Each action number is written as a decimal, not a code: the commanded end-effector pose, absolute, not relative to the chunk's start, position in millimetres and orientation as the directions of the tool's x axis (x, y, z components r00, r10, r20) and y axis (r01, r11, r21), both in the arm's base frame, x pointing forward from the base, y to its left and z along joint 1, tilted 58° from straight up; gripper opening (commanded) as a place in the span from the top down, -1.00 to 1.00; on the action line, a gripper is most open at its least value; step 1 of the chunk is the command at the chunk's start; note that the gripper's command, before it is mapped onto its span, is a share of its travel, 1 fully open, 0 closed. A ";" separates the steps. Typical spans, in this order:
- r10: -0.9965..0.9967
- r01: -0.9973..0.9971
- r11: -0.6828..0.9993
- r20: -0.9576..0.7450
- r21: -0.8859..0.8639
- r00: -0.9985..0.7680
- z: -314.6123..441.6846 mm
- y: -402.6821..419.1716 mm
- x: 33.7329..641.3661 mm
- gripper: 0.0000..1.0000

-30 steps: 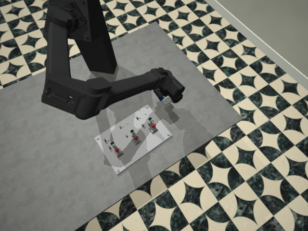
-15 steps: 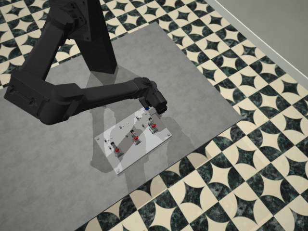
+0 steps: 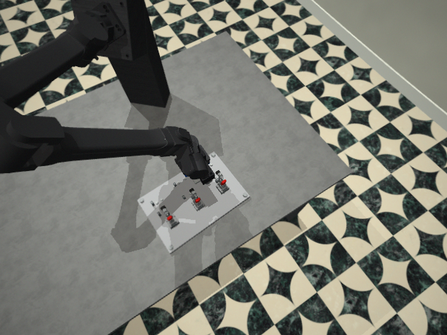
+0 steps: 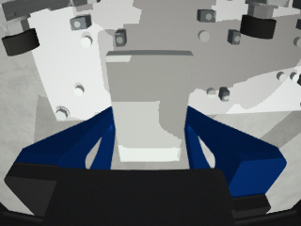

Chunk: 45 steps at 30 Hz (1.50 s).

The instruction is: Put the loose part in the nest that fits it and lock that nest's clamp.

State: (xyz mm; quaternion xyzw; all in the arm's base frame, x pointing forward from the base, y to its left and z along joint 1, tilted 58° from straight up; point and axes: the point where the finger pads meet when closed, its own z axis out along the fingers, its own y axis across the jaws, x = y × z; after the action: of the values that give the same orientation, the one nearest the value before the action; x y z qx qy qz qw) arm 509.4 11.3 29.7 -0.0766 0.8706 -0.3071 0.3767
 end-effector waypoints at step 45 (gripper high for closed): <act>-0.407 0.049 0.784 -0.572 -0.618 -0.712 56.7 -28.1 502.3 1.00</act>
State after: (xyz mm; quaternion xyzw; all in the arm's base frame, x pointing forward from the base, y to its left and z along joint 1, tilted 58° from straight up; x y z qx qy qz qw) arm 507.6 -26.3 61.4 -0.0973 0.8686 -0.3112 0.3732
